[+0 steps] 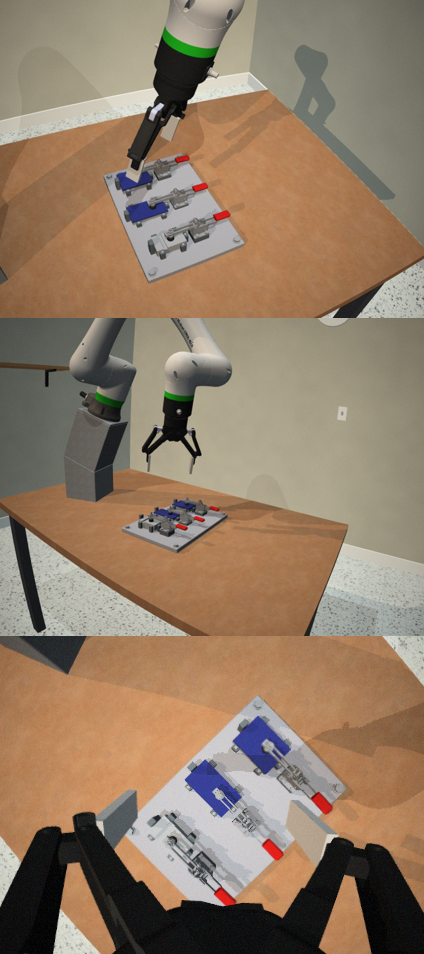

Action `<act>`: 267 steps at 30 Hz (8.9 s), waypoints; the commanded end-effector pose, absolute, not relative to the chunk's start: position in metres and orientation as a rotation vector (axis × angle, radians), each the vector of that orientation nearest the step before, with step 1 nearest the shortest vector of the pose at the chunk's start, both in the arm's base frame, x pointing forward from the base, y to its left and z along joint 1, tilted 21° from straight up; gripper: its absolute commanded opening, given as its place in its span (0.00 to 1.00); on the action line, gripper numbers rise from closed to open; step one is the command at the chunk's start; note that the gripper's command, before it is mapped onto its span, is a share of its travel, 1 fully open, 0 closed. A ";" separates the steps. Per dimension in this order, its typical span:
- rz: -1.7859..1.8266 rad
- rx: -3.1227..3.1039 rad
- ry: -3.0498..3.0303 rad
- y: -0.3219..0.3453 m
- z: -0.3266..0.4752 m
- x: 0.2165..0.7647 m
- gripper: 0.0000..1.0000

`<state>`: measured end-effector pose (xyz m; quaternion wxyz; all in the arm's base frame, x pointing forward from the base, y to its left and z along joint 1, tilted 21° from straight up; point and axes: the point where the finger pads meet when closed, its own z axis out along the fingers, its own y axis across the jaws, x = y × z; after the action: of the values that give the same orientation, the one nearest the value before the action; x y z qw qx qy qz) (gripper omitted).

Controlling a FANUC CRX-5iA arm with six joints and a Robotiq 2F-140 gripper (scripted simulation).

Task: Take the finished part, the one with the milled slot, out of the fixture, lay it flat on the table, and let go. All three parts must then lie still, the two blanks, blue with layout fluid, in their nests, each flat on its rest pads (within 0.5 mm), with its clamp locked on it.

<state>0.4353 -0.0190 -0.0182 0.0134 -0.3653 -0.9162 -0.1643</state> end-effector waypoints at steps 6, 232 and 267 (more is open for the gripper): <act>-0.512 -1.138 -2.854 -0.019 -0.018 0.435 1.00; 0.103 2.613 -2.272 -0.080 -0.025 0.435 1.00; 0.322 3.088 -1.448 -0.093 -0.026 0.434 1.00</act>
<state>0.4337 -0.0916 -0.0257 -0.1370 0.8827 -0.4408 0.0887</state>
